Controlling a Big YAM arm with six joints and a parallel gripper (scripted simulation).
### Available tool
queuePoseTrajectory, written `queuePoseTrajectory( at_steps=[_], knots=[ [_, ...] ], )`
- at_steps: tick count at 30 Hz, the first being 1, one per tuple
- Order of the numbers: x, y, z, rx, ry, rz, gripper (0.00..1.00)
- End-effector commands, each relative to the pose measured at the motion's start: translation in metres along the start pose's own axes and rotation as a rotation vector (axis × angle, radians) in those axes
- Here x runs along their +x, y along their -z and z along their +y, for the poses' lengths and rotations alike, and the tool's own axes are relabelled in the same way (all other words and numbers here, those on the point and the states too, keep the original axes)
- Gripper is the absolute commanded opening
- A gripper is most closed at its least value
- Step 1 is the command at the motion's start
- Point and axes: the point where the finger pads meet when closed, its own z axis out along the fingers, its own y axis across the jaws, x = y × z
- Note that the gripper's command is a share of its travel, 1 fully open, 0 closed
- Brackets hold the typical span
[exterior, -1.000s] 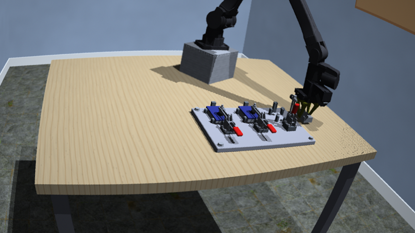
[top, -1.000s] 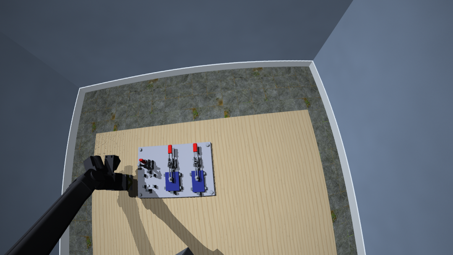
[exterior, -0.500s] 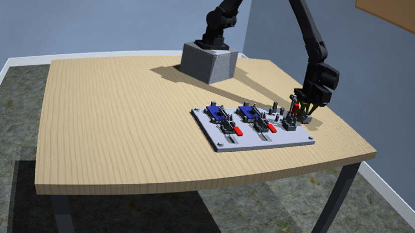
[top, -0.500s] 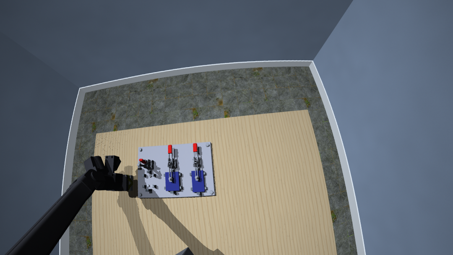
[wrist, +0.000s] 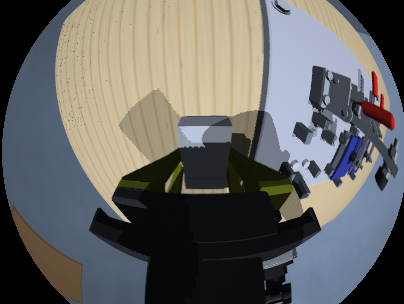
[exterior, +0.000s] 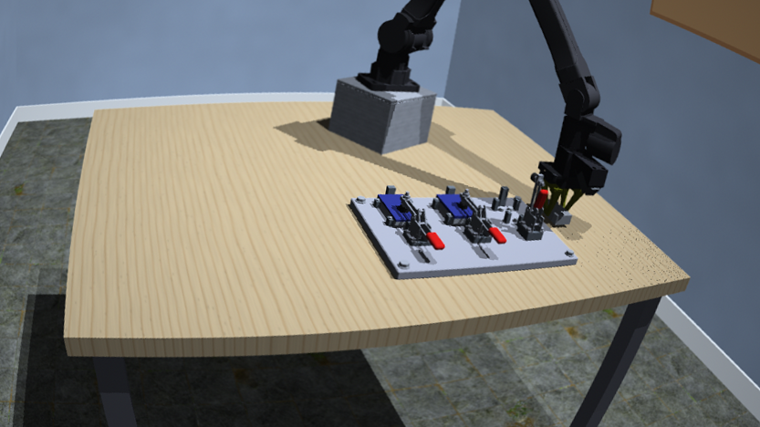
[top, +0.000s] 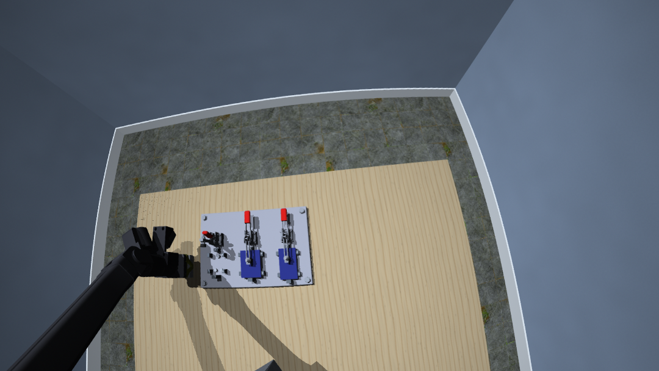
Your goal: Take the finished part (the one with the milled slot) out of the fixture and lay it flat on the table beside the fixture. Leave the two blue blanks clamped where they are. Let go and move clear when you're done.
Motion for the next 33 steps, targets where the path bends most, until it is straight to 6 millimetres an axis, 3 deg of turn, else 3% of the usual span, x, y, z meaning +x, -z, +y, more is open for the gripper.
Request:
queuePoseTrajectory(
  at_steps=[1, 33],
  knots=[
    [-0.0063, 0.0086, 0.0114, -0.017, 0.004, -0.032, 0.00],
    [-0.0107, 0.0130, 0.0141, -0.026, 0.004, -0.045, 0.00]
  ],
)
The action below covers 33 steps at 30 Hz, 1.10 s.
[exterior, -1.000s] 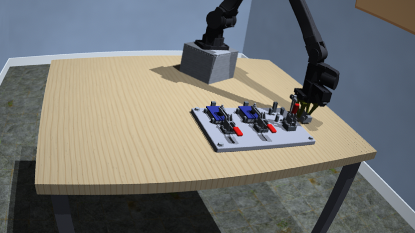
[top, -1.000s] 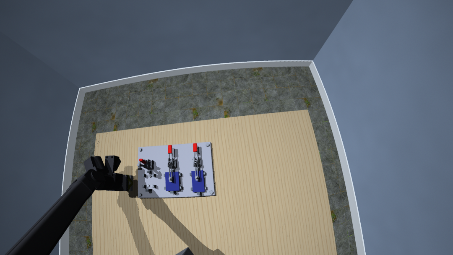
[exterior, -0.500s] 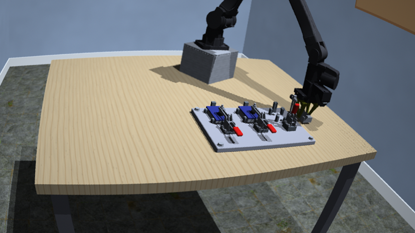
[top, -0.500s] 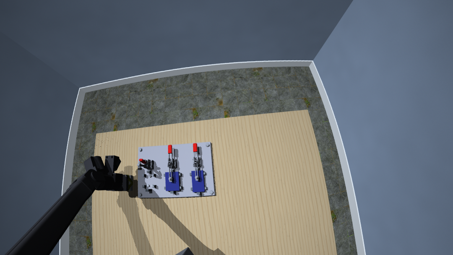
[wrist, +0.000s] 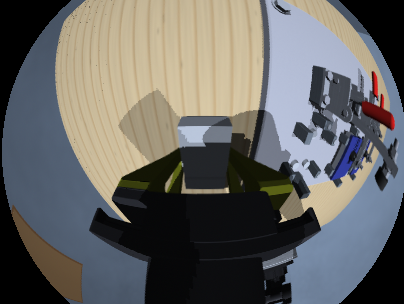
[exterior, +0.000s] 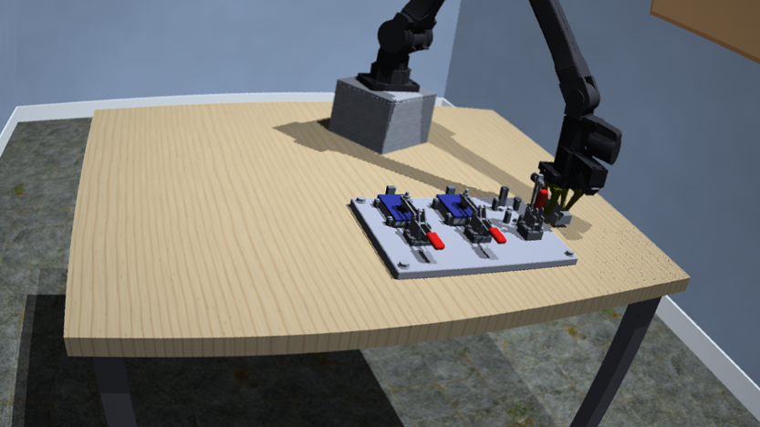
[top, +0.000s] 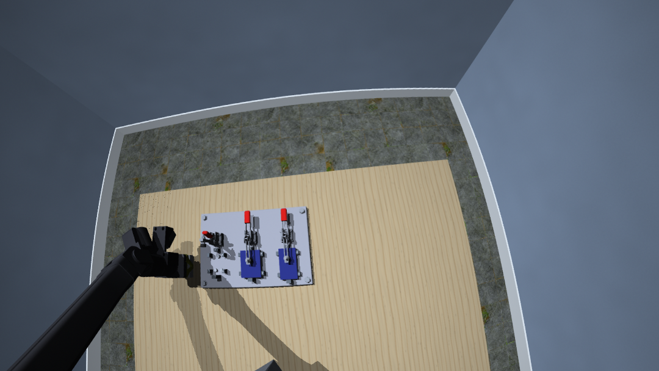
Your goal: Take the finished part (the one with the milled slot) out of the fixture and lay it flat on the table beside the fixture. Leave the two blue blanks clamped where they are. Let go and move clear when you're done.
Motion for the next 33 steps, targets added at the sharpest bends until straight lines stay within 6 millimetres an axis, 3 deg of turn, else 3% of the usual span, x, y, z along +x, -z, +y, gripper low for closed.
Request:
queuePoseTrajectory(
  at_steps=[1, 12, 33],
  knots=[
    [-0.011, 0.013, 0.014, -0.026, 0.004, -0.044, 0.00],
    [-0.004, -0.004, 0.010, -0.008, 0.004, -0.016, 0.00],
    [-0.005, -0.006, 0.011, -0.010, 0.004, -0.018, 0.00]
  ],
)
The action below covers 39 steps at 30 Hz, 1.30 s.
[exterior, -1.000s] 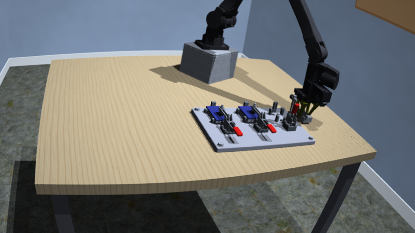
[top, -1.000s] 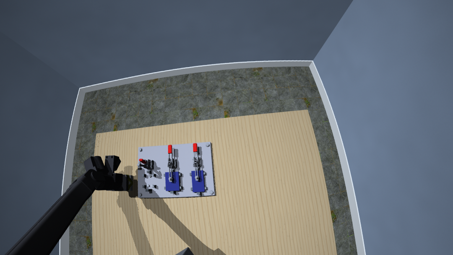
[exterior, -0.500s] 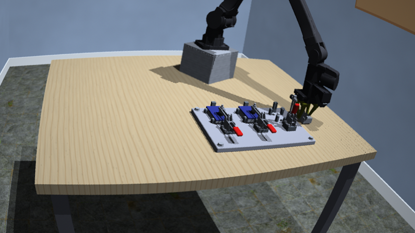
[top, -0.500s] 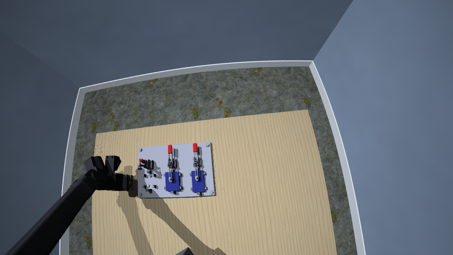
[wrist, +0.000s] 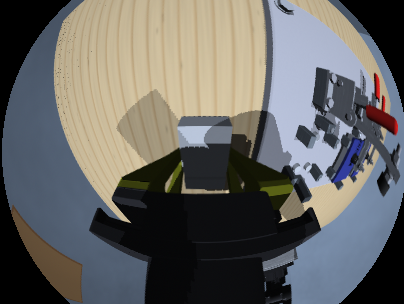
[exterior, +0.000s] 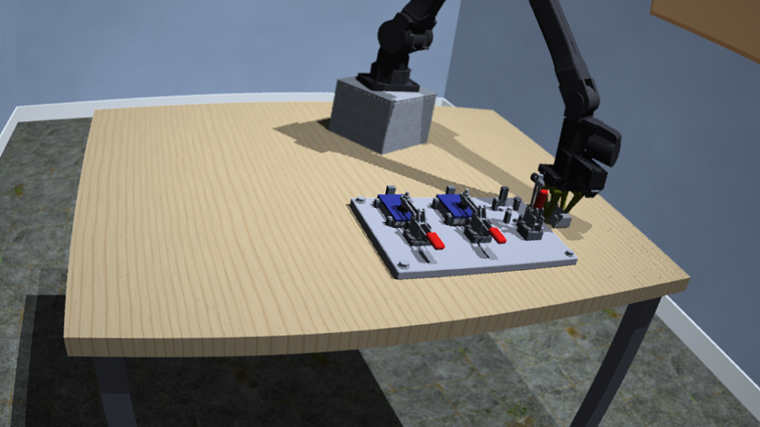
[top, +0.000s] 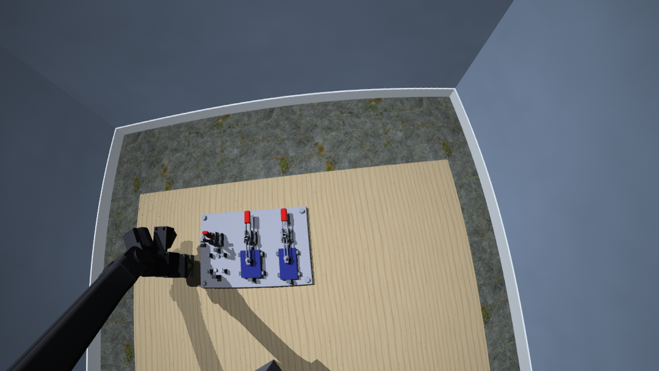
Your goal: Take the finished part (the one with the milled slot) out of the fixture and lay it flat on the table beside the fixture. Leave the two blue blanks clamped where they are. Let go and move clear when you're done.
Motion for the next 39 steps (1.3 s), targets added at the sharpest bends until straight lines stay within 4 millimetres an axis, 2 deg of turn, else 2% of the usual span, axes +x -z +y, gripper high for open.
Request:
queuePoseTrajectory(
  at_steps=[1, 39],
  knots=[
    [-0.0043, -0.0015, 0.0103, -0.008, 0.004, -0.014, 0.00],
    [-0.0096, -0.0006, 0.0135, -0.012, 0.004, -0.019, 0.00]
  ],
)
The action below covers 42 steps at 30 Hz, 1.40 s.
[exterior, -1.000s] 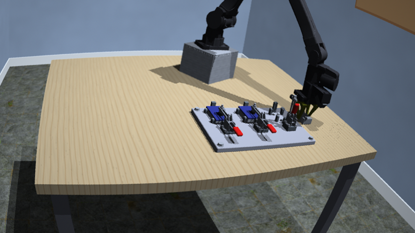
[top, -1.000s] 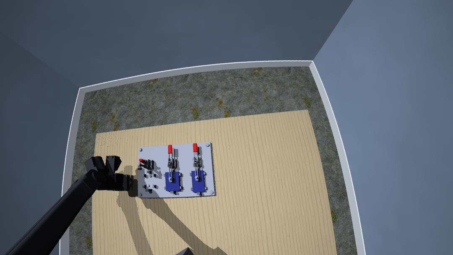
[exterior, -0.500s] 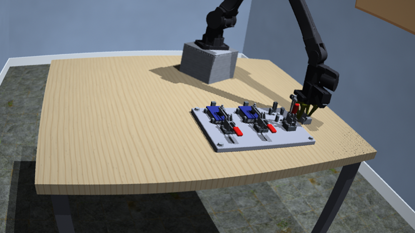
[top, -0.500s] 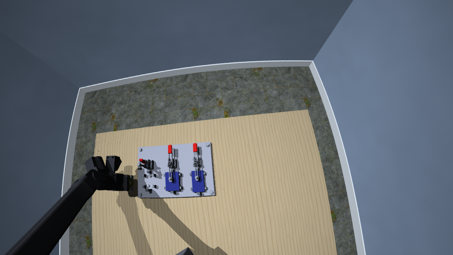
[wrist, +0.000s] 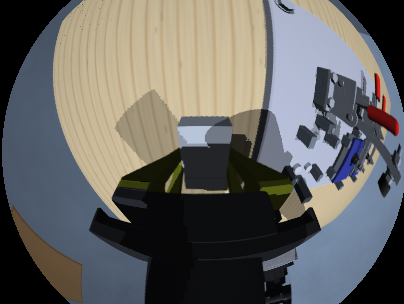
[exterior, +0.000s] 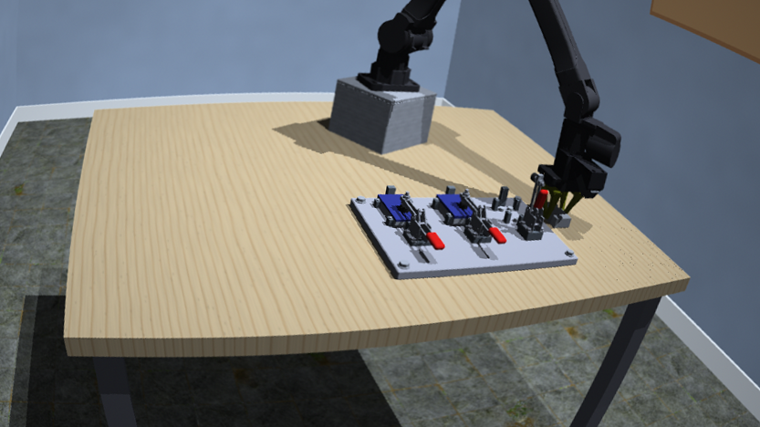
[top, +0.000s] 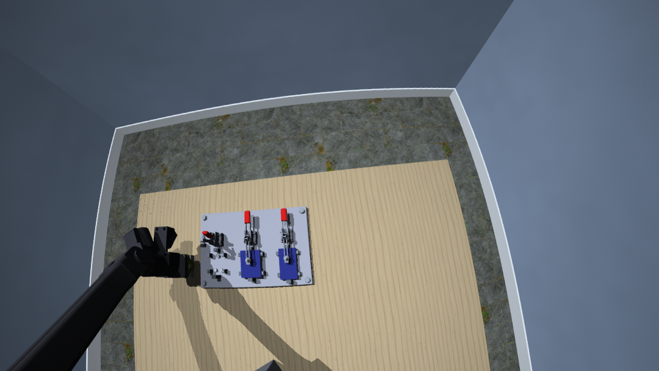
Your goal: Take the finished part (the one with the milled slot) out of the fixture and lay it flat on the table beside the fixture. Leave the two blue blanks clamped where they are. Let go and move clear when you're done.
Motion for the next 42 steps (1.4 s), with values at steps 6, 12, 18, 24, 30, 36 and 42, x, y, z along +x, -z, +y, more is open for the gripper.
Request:
queuePoseTrajectory(
  at_steps=[6, 12, 18, 24, 30, 36, 42],
  knots=[
    [-0.0114, 0.0012, 0.0144, -0.014, 0.004, -0.022, 0.64],
    [-0.0125, 0.0013, 0.0149, -0.015, 0.004, -0.023, 0.64],
    [-0.0132, 0.0015, 0.0153, -0.016, 0.004, -0.024, 0.64],
    [-0.0145, 0.0019, 0.0159, -0.017, 0.004, -0.025, 0.64],
    [-0.0146, 0.0020, 0.0158, -0.017, 0.004, -0.025, 0.64],
    [-0.0146, 0.0020, 0.0157, -0.017, 0.004, -0.024, 0.64],
    [-0.0148, 0.0052, 0.0157, -0.017, 0.004, -0.024, 0.64]
  ],
)
